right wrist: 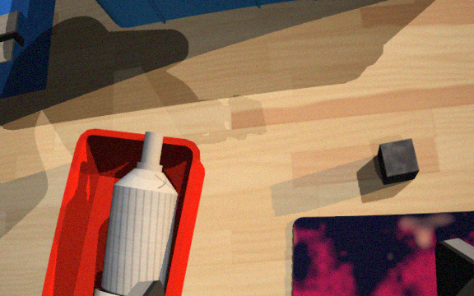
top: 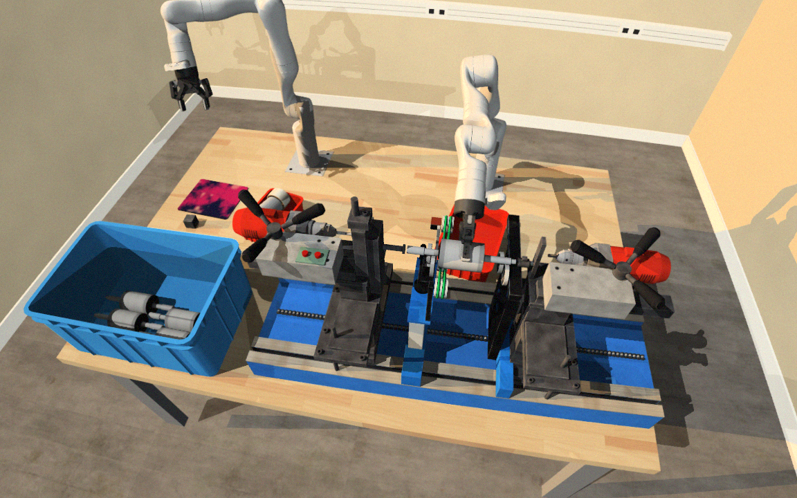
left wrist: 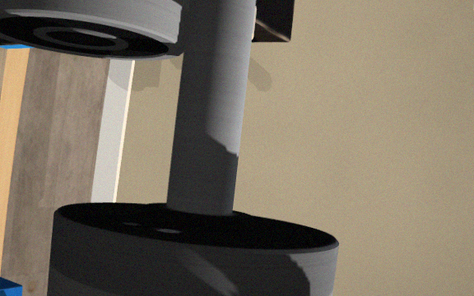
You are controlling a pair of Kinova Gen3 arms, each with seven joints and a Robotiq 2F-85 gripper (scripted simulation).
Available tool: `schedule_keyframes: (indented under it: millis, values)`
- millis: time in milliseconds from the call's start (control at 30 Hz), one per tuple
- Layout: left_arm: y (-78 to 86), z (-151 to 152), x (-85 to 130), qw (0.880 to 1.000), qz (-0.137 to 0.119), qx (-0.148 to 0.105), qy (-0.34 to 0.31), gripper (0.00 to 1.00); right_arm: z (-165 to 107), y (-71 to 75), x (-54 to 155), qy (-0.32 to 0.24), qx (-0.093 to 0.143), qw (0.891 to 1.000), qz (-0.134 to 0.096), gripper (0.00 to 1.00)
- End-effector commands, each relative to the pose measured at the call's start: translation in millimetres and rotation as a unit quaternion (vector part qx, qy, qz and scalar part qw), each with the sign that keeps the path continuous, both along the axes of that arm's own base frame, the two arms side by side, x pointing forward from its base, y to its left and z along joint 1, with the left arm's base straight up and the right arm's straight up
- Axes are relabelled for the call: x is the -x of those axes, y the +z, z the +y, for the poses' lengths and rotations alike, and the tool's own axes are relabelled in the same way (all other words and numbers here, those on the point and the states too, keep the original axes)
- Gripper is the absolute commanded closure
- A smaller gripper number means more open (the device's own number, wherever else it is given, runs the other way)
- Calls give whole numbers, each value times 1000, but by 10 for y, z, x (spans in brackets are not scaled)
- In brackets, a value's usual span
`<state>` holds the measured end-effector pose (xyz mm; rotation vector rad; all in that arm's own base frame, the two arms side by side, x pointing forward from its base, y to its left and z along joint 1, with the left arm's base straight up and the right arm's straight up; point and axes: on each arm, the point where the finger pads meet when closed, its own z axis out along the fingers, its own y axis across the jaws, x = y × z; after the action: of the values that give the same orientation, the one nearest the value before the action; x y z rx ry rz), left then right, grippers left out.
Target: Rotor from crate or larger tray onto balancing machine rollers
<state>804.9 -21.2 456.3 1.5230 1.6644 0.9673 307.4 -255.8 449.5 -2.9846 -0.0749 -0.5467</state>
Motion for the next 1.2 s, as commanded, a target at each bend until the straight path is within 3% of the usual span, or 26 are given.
schedule_keyframes:
  millis: [0,467,500,1167]
  values:
    - [14,1,0,1000,-1,0,0,903,-1,5,0,0,0,1000,-1,2]
    - [14,1,0,1000,-1,0,0,903,-1,5,0,0,0,1000,-1,2]
    - [14,1,0,1000,-1,0,0,2,-1,5,0,0,0,1000,-1,2]
    - [14,1,0,1000,-1,0,0,2,-1,5,0,0,0,1000,-1,2]
